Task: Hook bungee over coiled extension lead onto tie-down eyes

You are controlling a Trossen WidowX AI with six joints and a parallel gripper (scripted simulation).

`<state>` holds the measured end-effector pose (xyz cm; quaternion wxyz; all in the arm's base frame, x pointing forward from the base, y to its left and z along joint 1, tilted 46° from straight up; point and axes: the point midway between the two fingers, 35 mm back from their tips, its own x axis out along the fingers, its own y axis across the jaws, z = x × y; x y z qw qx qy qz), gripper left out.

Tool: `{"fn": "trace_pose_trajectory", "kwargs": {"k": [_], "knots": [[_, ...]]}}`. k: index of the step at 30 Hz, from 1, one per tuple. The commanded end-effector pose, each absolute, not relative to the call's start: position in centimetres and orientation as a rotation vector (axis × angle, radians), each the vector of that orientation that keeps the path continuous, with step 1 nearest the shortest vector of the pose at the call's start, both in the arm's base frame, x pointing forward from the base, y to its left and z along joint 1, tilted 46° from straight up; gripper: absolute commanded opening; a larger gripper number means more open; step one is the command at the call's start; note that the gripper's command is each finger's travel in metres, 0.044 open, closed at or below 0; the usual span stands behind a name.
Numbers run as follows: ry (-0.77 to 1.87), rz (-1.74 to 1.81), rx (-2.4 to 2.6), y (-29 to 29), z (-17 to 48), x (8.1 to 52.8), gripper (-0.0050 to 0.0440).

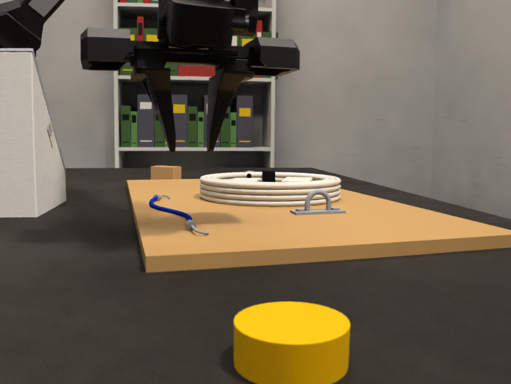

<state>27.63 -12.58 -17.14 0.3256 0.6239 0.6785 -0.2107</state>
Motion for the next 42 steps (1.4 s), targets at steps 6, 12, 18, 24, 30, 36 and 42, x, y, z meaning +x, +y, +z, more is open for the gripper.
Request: {"fn": "trace_pose_trajectory", "kwargs": {"k": [6,12,18,24,30,36,42], "knots": [[1.782,-0.552,1.641,-11.0,-18.5,27.7,0.015],[1.783,-0.552,1.641,-9.6,-19.8,27.7,0.015],[1.783,-0.551,1.642,-8.9,-20.5,27.6,0.015],[1.784,-0.551,1.642,-8.2,-21.2,27.5,0.015],[1.783,-0.55,1.641,-7.5,-21.8,27.6,0.015],[1.777,-0.548,1.638,-7.6,-21.9,27.7,0.015],[1.764,-0.545,1.631,-8.0,-21.5,28.1,0.015]]}}
